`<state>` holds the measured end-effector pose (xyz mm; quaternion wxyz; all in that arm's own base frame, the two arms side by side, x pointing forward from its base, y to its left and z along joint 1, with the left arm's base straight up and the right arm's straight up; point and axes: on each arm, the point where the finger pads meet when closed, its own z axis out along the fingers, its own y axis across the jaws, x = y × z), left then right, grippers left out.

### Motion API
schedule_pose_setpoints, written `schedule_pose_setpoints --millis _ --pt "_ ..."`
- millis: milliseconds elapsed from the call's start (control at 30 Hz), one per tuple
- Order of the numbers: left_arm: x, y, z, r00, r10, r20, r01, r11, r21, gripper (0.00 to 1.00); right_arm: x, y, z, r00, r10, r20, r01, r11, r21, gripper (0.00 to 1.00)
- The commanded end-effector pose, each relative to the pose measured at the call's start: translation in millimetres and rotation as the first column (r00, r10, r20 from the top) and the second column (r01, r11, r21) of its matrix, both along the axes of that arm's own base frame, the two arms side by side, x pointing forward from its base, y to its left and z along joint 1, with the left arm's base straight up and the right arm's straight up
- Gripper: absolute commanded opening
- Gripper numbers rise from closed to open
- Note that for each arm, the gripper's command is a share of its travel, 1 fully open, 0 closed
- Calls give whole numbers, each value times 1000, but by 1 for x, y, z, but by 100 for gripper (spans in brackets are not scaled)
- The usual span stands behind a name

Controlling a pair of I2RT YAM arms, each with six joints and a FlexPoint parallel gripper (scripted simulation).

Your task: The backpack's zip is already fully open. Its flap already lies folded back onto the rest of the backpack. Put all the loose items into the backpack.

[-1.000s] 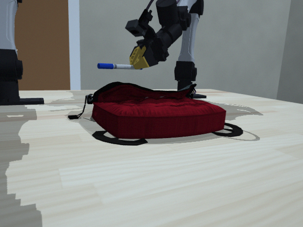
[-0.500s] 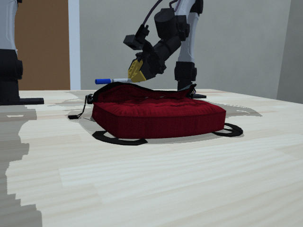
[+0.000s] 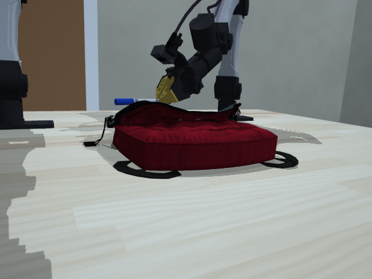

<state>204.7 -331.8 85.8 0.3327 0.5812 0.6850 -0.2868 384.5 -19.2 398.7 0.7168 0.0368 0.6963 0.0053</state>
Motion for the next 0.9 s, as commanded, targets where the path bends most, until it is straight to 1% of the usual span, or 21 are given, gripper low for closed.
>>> schedule_pose_setpoints --millis 0,333,367,400,633,667,700,867 --pt "11 -3 13 1000 -2 19 3 1000 -20 6 0 -1 6 1000 4 13 -4 1000 -4 90" --pt "4 4 9 1000 -4 16 4 1000 -14 6 0 -1 6 1000 4 13 -4 1000 -4 90" --pt "9 0 19 999 -2 34 3 1000 -30 6 0 -1 7 1000 4 15 -4 1000 -4 90" --pt "9 0 19 999 -2 34 3 1000 -31 6 0 -1 7 1000 4 15 -4 1000 -4 90" --pt "7 4 14 1000 0 24 1 1000 -22 6 0 -1 7 1000 4 15 -4 1000 -4 90" --pt "6 5 -2 1000 0 10 0 1000 -7 6 0 -1 7 1000 4 15 -4 1000 -4 90" --pt "6 5 -9 1000 -1 3 1 1000 0 6 0 -1 7 1000 4 15 -4 1000 -4 90" --pt "5 5 -22 1000 0 3 0 1000 1 6 0 -1 7 1000 4 15 -4 1000 -4 90"
